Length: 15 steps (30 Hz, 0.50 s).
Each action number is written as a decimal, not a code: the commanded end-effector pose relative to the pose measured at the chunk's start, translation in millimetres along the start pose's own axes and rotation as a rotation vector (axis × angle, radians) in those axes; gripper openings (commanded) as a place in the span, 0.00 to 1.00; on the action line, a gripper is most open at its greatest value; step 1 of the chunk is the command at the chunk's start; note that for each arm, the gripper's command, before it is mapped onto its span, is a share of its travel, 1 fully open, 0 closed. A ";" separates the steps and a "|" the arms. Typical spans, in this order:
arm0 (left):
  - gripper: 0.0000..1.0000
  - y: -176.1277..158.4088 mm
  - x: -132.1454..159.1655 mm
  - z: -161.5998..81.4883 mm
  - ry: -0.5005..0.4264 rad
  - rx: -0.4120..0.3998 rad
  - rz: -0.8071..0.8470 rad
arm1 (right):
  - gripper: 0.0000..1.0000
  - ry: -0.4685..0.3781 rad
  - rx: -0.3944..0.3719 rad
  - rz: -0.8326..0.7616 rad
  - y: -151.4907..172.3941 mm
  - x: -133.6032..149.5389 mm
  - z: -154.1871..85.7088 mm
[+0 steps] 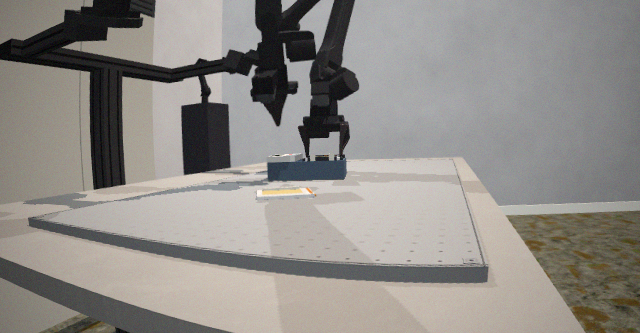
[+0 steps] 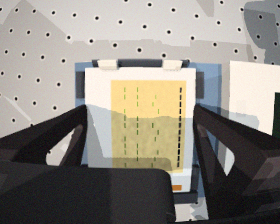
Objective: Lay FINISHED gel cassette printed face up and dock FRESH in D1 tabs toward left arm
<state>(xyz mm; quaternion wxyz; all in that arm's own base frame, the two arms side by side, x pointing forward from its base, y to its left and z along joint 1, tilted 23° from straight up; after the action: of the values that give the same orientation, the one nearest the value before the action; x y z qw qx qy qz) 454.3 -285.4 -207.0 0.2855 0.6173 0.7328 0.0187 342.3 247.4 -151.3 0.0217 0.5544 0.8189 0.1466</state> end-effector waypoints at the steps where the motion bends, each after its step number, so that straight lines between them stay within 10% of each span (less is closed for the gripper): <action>1: 0.00 1.9 -3.8 -1.4 -0.006 -0.004 0.002 | 0.00 0.004 -0.028 0.007 8.9 2.7 0.8; 15: 0.00 1.9 -3.8 -1.4 -0.006 -0.004 0.002 | 0.00 0.009 -0.056 0.014 13.9 4.2 1.4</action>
<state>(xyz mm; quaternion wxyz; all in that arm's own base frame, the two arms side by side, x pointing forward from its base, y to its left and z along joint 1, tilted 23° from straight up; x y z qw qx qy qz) 454.3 -285.4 -207.0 0.2855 0.6173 0.7328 0.0187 348.0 251.0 -149.3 0.0285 0.5553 0.8153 0.1616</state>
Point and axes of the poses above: on each arm, the point where the finger pads meet when closed, its own z axis out along the fingers, its own y axis across the jaws, x = y × z, the point moved 5 cm from there along -z, back along the fingers, and after that the axes turned 1 degree about -z, right-handed, at the moved point
